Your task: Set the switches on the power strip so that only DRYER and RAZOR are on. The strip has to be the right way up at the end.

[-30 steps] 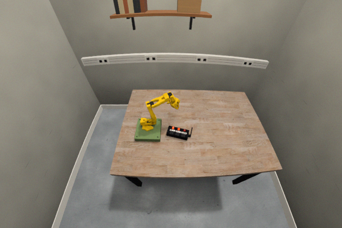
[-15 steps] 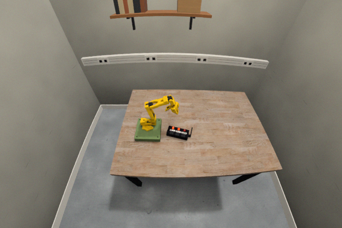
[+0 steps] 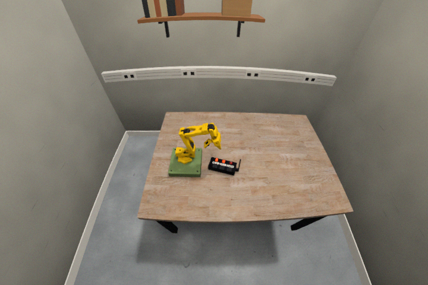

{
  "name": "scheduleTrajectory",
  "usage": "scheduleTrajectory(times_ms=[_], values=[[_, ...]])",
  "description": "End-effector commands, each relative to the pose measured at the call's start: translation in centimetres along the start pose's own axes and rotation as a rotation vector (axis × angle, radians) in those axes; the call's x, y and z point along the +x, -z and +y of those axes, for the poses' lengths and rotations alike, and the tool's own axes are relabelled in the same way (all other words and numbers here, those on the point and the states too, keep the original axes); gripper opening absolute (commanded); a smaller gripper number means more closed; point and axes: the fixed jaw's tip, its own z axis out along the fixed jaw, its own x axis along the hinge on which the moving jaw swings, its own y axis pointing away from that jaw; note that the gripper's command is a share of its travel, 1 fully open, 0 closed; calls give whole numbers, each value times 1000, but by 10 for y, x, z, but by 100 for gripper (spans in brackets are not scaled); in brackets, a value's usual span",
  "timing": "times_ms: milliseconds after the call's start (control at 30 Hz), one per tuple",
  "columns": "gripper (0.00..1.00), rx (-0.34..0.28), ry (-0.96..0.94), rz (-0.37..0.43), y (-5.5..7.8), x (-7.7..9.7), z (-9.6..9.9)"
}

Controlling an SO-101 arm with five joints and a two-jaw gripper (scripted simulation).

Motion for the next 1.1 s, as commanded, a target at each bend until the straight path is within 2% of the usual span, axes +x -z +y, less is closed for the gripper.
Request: scheduleTrajectory(times_ms=[0,400,1067], values=[[0,-12,90,-17,1,-8,9],[0,-38,343,-65,5,-24,34],[0,-42,573,-116,8,-42,52]])
